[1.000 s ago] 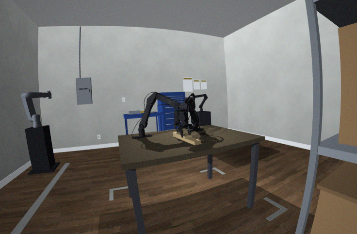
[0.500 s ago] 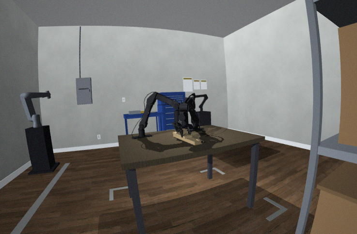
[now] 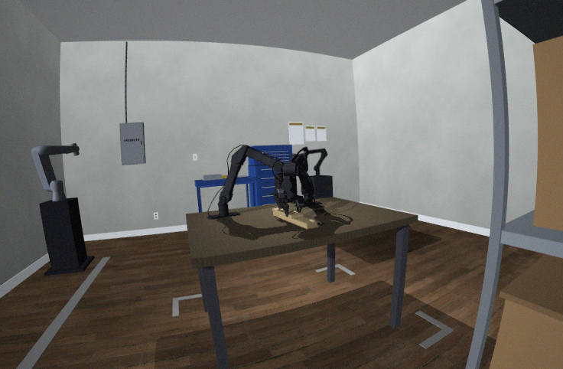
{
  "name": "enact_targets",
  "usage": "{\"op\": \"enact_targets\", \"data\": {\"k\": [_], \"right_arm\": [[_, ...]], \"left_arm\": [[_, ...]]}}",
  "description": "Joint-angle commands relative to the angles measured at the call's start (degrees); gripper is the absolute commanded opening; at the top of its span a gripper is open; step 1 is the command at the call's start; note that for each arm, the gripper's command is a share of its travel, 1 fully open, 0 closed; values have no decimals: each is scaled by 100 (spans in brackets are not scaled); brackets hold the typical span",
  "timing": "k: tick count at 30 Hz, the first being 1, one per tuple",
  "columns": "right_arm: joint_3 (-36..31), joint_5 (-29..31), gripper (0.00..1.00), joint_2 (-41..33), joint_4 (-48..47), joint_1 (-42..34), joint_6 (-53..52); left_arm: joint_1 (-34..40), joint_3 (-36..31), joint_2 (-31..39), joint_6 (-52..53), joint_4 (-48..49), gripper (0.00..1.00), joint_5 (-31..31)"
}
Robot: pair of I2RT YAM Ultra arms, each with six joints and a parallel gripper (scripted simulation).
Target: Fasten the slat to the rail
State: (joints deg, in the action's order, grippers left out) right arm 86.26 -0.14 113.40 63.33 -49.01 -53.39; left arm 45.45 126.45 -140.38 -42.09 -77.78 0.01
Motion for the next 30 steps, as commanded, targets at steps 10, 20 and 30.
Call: {"op": "enact_targets", "data": {"k": [10,20,30], "right_arm": [[-29,-25,12,-83,-42,35,-2923],[-37,-17,12,-89,-50,31,-4774],[-49,10,12,-97,-62,18,-5646]], "left_arm": [[0,25,54,0,2,72,2],[0,25,54,0,2,72,2],[0,25,54,0,2,72,2]]}}
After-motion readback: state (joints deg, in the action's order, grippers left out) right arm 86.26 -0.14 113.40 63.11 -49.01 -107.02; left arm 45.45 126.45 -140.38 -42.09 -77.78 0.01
